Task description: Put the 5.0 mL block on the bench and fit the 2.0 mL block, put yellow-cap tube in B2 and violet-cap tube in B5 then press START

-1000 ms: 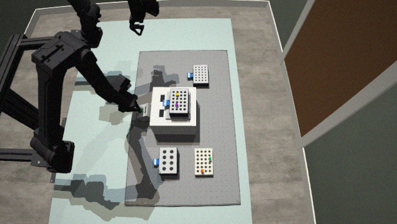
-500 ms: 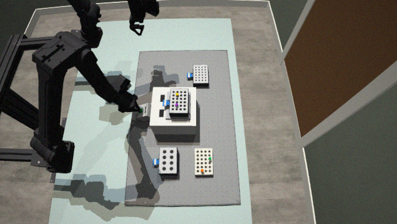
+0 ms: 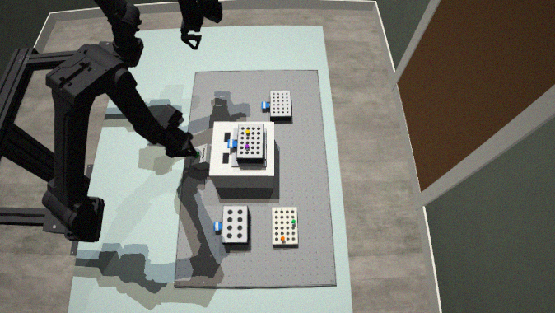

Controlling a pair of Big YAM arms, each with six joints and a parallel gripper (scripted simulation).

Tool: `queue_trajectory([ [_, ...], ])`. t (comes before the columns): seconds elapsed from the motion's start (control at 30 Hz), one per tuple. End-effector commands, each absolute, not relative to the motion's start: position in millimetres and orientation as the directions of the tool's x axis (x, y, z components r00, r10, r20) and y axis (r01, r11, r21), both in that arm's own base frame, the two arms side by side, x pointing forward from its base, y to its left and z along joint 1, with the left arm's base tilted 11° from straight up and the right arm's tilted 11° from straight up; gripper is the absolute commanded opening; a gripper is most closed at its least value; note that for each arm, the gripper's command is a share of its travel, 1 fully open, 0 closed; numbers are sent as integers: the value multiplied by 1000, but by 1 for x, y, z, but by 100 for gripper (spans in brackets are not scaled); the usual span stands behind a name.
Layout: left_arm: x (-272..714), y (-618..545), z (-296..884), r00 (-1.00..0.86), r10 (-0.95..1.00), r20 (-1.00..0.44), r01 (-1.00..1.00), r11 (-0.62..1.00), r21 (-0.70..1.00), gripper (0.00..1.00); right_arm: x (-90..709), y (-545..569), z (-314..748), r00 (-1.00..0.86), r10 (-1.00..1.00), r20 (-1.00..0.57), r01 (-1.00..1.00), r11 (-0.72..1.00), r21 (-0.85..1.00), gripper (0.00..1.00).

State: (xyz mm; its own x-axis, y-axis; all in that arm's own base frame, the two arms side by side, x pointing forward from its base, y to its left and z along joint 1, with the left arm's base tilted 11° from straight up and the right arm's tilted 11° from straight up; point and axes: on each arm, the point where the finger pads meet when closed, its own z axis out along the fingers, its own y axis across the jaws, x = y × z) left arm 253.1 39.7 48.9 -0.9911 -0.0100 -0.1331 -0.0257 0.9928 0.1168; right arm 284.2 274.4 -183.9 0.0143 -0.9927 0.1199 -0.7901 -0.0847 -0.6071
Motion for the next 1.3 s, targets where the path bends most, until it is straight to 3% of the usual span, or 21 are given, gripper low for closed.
queue_trajectory([
  [0.0, 261, 36, 55, -987, -7, -162, -25, 994, 111, 100, 292, 274, -194, 5, -993, 120, -790, -77, -608, 0],
  [1.27, 268, 37, 61, -984, -7, -179, -28, 993, 112, 100, 280, 287, -163, 8, -996, 91, -781, -63, -621, 0],
])
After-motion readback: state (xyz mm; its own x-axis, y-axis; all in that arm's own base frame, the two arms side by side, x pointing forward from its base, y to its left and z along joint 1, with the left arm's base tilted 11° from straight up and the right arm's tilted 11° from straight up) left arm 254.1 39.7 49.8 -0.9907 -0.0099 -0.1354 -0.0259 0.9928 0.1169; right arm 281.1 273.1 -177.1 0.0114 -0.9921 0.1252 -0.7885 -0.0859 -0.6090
